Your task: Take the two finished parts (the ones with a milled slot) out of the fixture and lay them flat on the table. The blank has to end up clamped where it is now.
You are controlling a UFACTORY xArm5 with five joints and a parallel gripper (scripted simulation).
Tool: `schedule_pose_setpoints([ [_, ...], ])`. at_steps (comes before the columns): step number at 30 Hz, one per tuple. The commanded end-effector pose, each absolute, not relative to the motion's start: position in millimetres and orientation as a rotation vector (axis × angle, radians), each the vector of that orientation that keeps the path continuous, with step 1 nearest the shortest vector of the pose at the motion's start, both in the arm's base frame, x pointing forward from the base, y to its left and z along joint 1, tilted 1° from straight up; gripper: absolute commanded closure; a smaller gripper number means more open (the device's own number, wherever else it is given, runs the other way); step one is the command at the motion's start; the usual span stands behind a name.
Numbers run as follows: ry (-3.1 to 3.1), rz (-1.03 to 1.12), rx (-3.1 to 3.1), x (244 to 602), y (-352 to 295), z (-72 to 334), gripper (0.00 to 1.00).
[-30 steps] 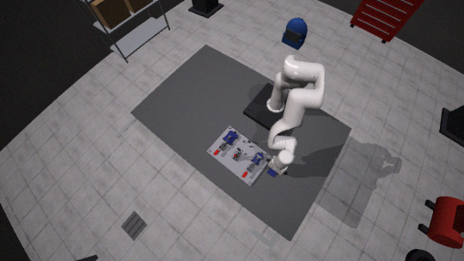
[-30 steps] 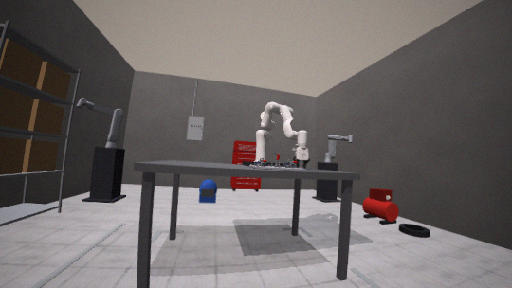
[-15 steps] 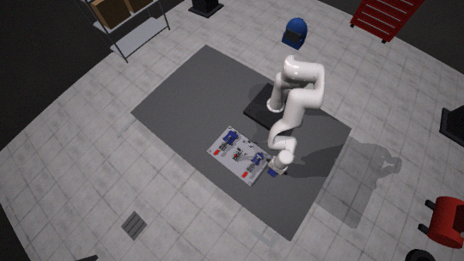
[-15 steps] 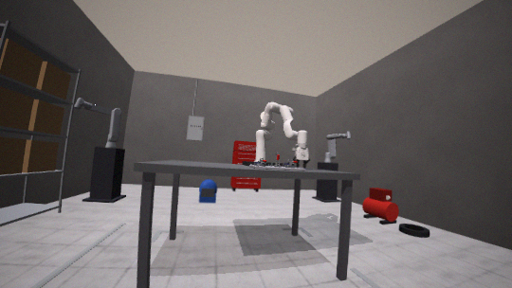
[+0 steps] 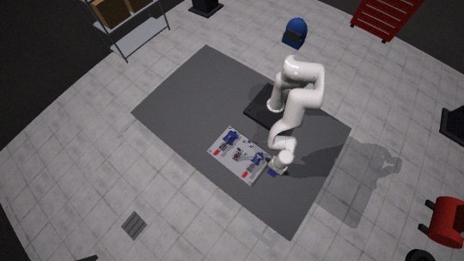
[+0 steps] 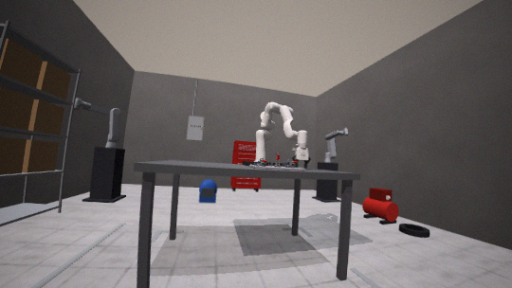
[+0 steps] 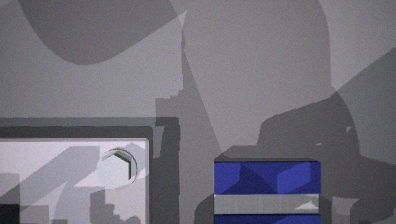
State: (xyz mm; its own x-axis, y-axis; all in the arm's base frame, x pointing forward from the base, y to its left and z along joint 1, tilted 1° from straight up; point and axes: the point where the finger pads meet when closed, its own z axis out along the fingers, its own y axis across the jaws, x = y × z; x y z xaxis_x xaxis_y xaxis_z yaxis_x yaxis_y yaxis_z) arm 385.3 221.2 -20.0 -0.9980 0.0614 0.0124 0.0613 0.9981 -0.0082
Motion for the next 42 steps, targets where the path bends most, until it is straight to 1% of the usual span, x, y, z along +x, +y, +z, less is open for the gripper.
schedule_pose_setpoints([
  [1,-3.131,0.009,-0.096,387,222,-19,0.18],
  [26,-3.131,0.009,-0.096,387,222,-17,0.18],
  [31,-3.131,0.009,-0.096,387,222,-9,0.18],
  [39,-3.131,0.009,-0.096,387,222,17,0.18],
  [42,-3.131,0.009,-0.096,387,222,21,0.18],
])
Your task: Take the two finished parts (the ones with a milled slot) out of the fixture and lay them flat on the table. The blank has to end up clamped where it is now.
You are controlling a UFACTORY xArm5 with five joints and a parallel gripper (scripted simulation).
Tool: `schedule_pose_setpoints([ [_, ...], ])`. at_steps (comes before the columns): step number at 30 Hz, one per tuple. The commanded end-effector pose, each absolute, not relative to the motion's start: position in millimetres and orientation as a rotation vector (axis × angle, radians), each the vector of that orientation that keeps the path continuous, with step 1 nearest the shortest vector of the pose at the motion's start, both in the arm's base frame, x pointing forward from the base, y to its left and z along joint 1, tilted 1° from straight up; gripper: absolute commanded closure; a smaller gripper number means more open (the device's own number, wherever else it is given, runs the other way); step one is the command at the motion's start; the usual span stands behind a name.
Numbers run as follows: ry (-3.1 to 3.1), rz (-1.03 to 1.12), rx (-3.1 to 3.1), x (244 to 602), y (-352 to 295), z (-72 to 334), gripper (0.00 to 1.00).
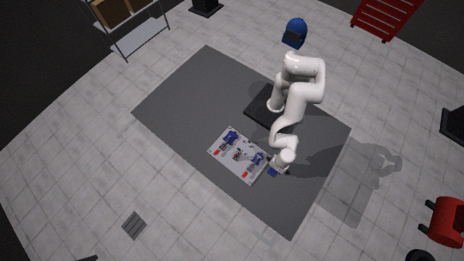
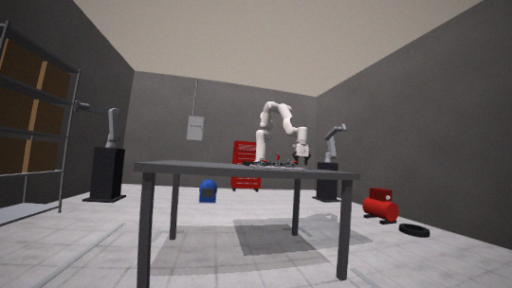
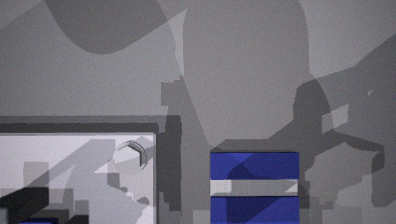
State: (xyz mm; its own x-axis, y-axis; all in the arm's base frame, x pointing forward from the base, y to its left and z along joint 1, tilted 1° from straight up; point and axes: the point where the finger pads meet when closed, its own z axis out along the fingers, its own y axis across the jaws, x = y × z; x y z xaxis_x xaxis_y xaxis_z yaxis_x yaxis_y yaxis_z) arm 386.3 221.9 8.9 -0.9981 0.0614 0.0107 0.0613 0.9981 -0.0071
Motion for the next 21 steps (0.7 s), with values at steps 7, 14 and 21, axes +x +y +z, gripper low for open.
schedule_pose_setpoints([
  [7,-3.131,0.009,-0.096,387,223,50,0.18],
  [14,-3.131,0.009,-0.096,387,223,72,0.18],
  [21,-3.131,0.009,-0.096,387,223,79,0.18],
])
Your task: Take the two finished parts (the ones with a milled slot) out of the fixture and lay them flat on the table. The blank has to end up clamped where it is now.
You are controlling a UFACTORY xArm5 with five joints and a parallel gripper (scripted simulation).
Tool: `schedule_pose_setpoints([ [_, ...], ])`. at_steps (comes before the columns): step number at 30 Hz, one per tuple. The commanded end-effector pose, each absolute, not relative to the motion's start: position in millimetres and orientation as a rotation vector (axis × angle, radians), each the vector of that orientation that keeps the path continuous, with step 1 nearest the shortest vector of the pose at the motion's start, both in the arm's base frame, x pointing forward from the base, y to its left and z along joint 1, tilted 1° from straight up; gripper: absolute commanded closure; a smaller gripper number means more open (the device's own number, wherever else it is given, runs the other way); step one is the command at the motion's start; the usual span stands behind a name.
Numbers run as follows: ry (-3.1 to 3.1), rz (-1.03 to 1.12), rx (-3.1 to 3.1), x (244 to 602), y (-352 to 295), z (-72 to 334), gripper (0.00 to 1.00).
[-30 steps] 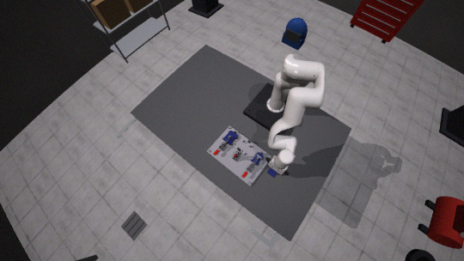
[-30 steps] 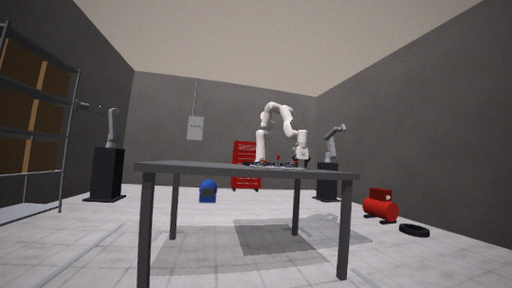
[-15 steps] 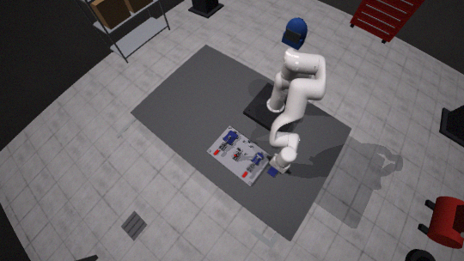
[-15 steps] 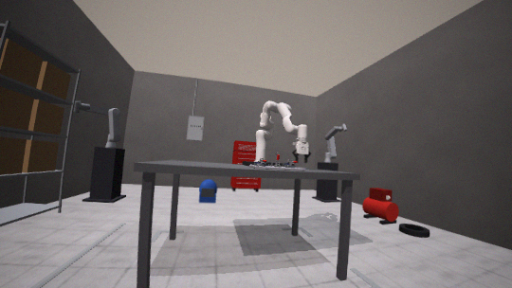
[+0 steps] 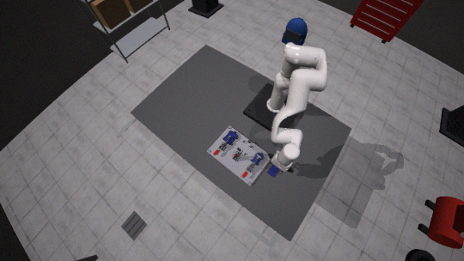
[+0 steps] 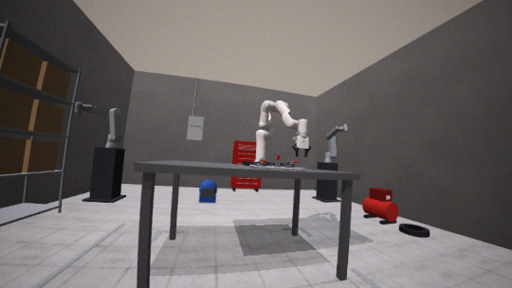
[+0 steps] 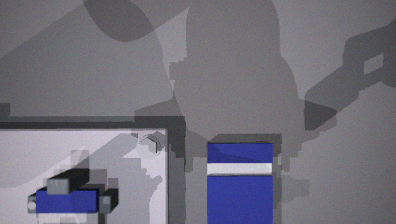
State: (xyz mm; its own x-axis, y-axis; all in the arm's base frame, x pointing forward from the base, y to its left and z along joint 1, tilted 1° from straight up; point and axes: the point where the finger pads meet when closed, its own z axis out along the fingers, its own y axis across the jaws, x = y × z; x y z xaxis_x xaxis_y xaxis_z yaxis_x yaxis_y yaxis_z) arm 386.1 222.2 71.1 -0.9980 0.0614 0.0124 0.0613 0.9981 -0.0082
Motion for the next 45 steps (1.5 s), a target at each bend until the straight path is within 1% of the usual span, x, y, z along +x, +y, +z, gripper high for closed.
schedule_pose_setpoints([
  [1,-3.131,0.009,-0.096,387,223,80,0.18],
  [21,-3.131,0.009,-0.096,387,223,81,0.18],
  [22,-3.131,0.009,-0.096,387,223,81,0.52],
  [31,-3.131,0.009,-0.096,387,223,93,0.52],
  [43,-3.131,0.009,-0.096,388,224,154,0.52],
  [45,-3.131,0.009,-0.096,388,224,158,0.52],
])
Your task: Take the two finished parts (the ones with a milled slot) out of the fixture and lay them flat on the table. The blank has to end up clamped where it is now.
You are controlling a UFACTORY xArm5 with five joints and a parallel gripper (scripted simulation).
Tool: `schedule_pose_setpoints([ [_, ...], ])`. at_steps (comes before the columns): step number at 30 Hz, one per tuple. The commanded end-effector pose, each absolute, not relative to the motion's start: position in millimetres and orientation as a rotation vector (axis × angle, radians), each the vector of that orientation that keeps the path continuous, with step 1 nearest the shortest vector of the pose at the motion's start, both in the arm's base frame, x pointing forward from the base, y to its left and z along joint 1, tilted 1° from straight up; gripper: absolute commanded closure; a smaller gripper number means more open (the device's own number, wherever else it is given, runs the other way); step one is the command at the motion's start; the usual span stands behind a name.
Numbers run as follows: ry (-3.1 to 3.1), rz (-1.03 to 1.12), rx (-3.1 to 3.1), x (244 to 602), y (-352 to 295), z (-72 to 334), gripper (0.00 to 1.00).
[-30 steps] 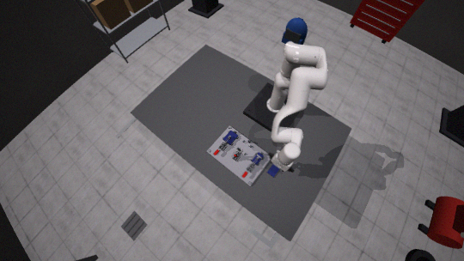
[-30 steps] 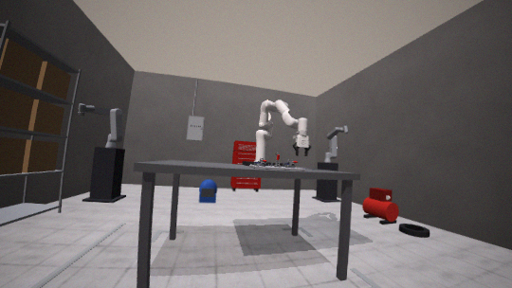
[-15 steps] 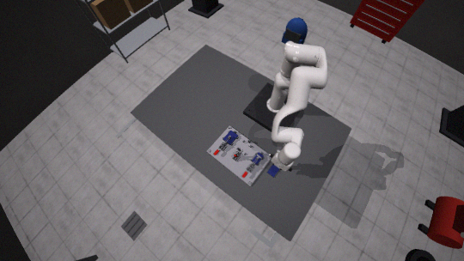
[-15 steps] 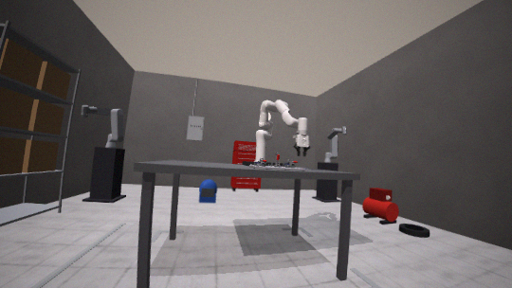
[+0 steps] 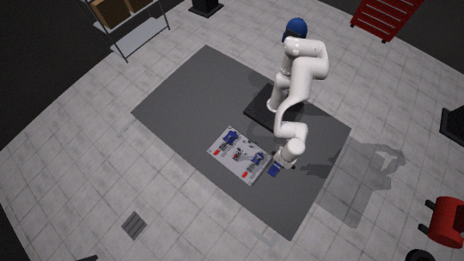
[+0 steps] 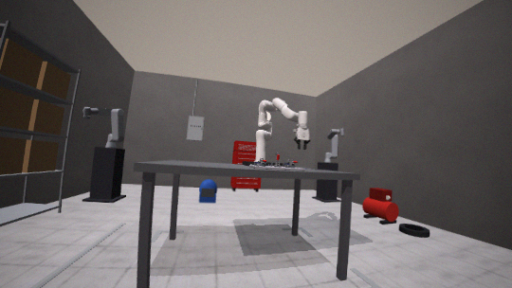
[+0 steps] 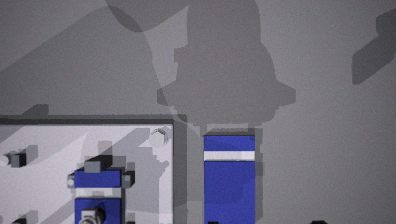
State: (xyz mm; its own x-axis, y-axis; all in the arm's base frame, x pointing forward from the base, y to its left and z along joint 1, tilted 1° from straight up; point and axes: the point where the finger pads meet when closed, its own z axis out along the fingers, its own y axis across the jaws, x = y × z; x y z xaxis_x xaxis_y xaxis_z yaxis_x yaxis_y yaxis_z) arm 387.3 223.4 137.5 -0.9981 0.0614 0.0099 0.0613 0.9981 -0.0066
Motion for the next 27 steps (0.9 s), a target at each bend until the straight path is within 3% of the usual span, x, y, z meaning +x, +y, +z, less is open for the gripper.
schedule_pose_setpoints([
  [1,-3.131,0.009,-0.096,388,224,158,0.52],
  [18,-3.131,0.009,-0.096,387,217,173,0.52],
  [27,-3.131,0.006,-0.096,384,160,174,0.52],
])
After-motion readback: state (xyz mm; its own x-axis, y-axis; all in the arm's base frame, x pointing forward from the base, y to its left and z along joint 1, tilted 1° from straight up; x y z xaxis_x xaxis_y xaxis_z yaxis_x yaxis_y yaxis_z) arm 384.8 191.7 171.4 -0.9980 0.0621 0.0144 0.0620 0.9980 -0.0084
